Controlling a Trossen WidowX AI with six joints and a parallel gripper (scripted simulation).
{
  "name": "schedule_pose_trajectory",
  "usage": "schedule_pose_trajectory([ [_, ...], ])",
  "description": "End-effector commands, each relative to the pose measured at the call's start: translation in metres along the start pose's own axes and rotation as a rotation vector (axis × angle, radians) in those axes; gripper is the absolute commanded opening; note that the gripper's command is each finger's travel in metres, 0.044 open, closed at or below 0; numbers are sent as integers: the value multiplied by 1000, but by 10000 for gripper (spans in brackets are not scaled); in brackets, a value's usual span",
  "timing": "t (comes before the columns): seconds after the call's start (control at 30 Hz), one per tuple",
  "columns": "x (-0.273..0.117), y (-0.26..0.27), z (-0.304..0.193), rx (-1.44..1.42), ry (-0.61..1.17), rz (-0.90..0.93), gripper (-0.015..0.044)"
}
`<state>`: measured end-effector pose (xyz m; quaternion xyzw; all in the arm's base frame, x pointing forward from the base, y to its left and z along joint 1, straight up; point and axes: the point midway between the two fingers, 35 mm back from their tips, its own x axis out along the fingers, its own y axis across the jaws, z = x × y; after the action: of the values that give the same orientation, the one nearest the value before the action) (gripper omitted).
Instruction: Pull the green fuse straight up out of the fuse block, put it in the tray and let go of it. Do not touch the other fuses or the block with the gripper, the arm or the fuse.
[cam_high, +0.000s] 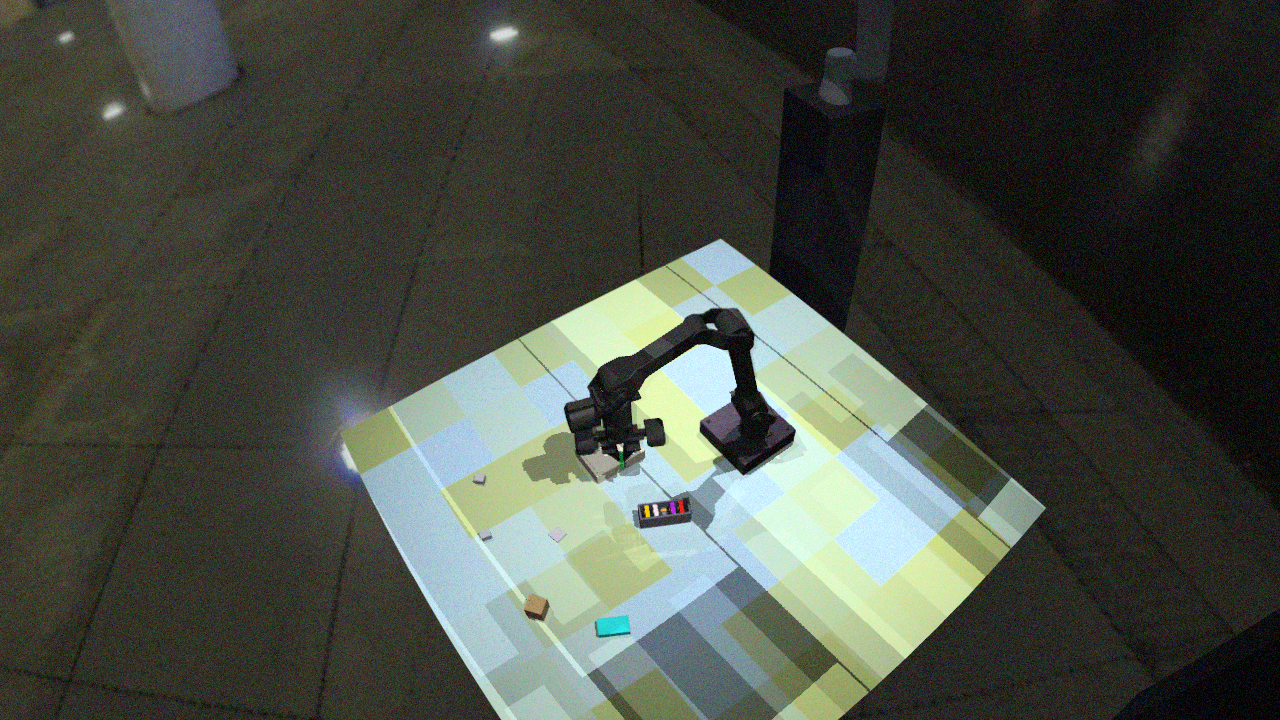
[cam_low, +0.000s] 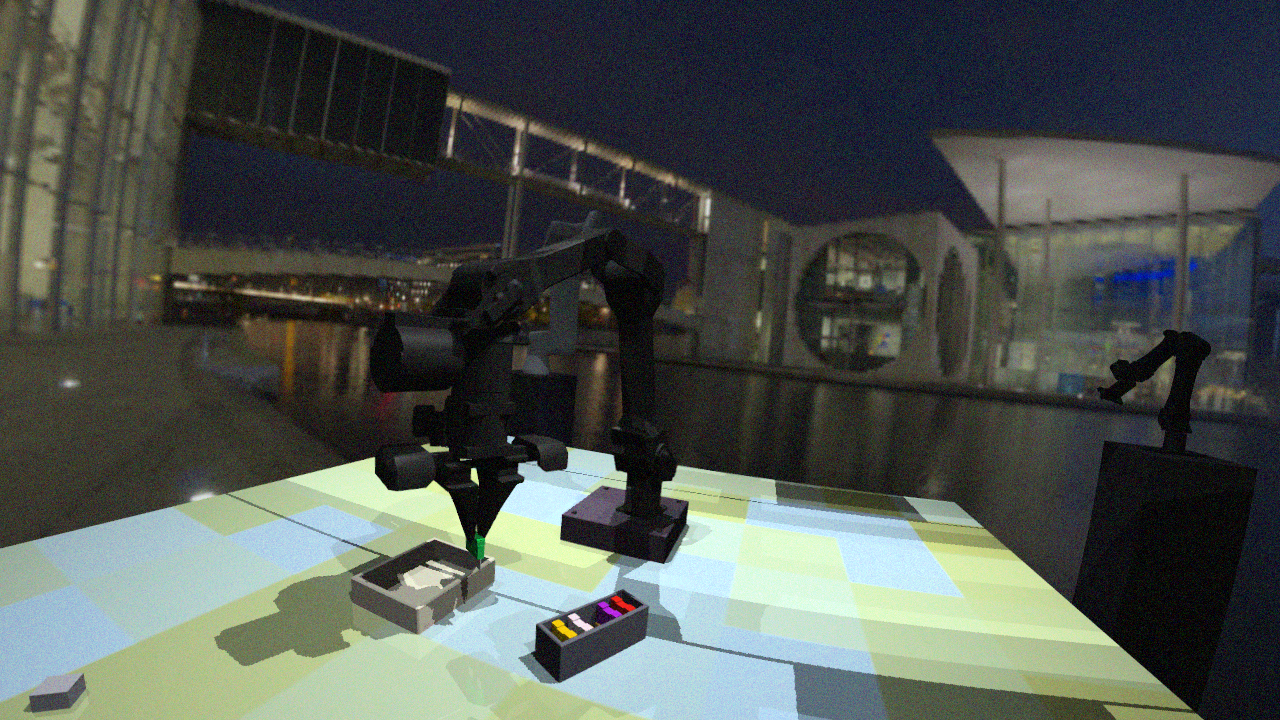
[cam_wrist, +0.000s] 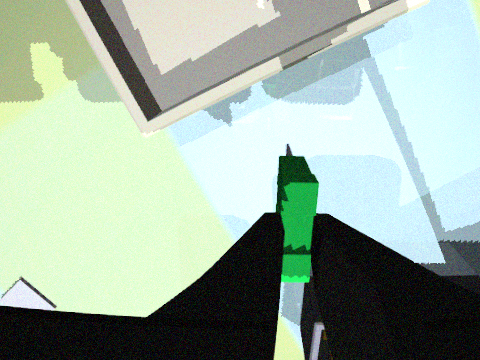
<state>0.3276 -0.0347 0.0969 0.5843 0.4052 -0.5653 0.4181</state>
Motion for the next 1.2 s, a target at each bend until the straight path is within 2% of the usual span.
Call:
schedule_pose_trajectory([
  [0.0,1,8,20,-2,-8,-3,0],
  [0.37,1,23,80,-2,-13,-2,0],
  [1.17,34,24,82,-2,-14,-2,0],
])
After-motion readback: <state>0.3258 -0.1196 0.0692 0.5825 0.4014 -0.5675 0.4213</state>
